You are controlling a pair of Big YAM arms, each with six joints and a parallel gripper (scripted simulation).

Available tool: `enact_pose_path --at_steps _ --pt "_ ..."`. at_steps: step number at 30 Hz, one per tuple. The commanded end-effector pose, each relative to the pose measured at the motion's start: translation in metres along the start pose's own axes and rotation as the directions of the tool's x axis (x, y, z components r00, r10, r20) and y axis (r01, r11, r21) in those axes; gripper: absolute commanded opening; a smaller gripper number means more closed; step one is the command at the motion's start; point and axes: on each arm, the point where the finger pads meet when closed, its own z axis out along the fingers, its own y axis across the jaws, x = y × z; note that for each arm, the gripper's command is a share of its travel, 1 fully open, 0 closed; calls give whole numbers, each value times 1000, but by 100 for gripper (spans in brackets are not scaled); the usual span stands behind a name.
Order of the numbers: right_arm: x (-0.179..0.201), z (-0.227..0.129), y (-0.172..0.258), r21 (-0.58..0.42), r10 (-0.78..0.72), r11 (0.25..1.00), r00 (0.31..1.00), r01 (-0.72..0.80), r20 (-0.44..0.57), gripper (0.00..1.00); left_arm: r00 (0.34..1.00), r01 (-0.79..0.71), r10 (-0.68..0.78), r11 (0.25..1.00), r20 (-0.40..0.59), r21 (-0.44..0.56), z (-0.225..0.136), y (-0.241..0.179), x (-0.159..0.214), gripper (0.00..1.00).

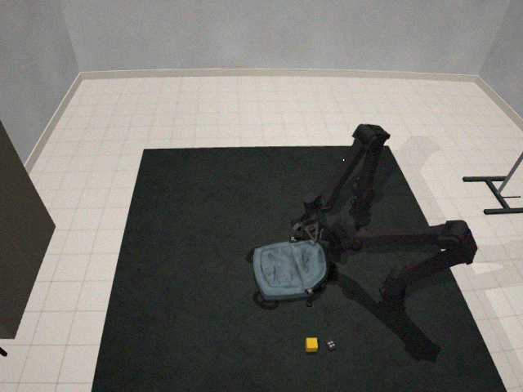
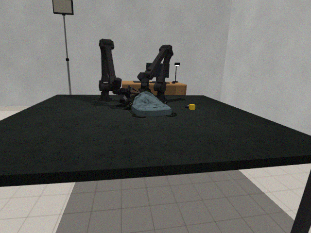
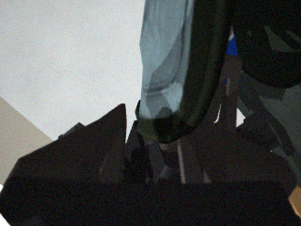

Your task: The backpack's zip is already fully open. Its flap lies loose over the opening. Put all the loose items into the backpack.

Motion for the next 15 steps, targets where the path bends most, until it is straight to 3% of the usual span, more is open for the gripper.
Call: enact_pose_path --at_steps 1,15 --pt "3 -6 18 -34 -57 998 998 57 -2 32 1000 17 -17 1000 10 7 -5 -3 -2 6" --pt "3 -6 18 -34 -57 998 998 57 -2 32 999 13 -14 1000 47 14 -7 -8 -22 6"
